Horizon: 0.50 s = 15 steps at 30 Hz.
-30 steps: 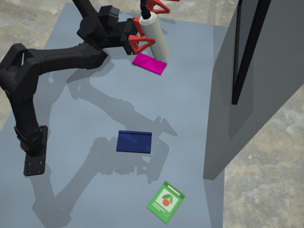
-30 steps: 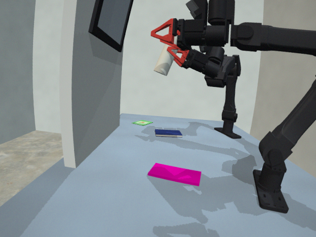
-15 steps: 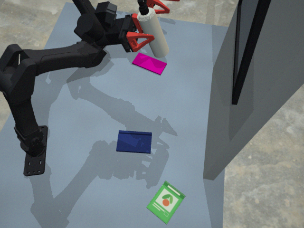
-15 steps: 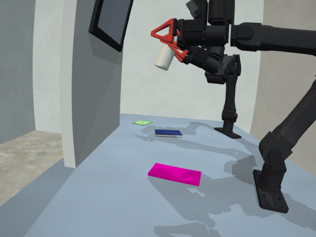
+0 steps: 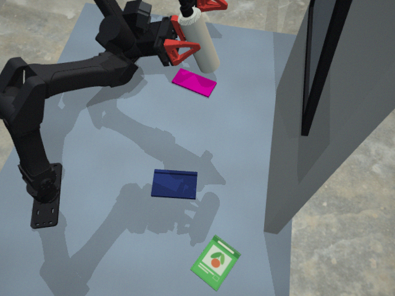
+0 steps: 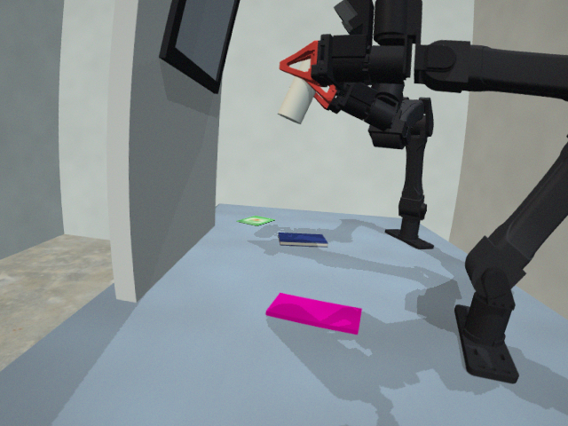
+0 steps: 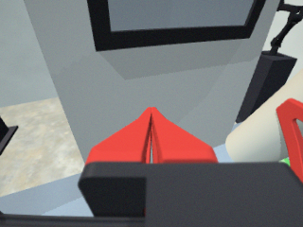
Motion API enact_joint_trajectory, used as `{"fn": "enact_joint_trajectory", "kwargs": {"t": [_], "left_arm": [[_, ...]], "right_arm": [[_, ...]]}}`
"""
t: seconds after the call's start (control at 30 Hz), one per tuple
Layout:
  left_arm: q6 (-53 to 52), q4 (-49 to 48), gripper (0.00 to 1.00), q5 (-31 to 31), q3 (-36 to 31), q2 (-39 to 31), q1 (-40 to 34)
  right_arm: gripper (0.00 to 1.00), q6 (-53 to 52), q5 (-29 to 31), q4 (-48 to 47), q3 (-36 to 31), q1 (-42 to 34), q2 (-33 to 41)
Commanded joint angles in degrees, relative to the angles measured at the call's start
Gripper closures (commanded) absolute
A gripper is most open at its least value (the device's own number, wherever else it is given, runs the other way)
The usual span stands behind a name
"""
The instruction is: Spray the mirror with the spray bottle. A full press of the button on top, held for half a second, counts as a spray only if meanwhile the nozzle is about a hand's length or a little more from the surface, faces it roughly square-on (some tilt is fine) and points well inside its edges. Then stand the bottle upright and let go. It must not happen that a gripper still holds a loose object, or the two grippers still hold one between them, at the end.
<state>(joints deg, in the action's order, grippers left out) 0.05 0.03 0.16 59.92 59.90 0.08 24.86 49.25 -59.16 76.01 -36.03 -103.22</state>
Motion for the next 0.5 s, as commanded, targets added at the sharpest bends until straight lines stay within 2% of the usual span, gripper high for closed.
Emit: {"fn": "enact_joint_trajectory", "kwargs": {"t": [0.0,0.17,0.27,0.33,0.47], "left_arm": [[-0.39,-0.35,1.00,-0.39,2.03,0.60,-0.04],[-0.38,-0.35,1.00,-0.39,2.03,0.60,-0.04],[3.03,2.98,1.00,3.64,4.71,1.86,-0.21],[3.03,2.98,1.00,3.64,4.71,1.86,-0.21],[8.48,9.91,1.00,9.64,11.27,4.10,0.13]], "right_arm": [[1.00,0.31,-0.85,-0.28,2.31,-0.01,1.43],[1.00,0.29,-0.78,-0.41,2.90,-0.13,0.20],[1.00,0.28,-0.78,-0.41,2.90,-0.13,0.20],[1.00,0.28,-0.78,-0.41,2.90,-0.13,0.20],[1.00,0.28,-0.78,-0.41,2.90,-0.13,0.20]]}}
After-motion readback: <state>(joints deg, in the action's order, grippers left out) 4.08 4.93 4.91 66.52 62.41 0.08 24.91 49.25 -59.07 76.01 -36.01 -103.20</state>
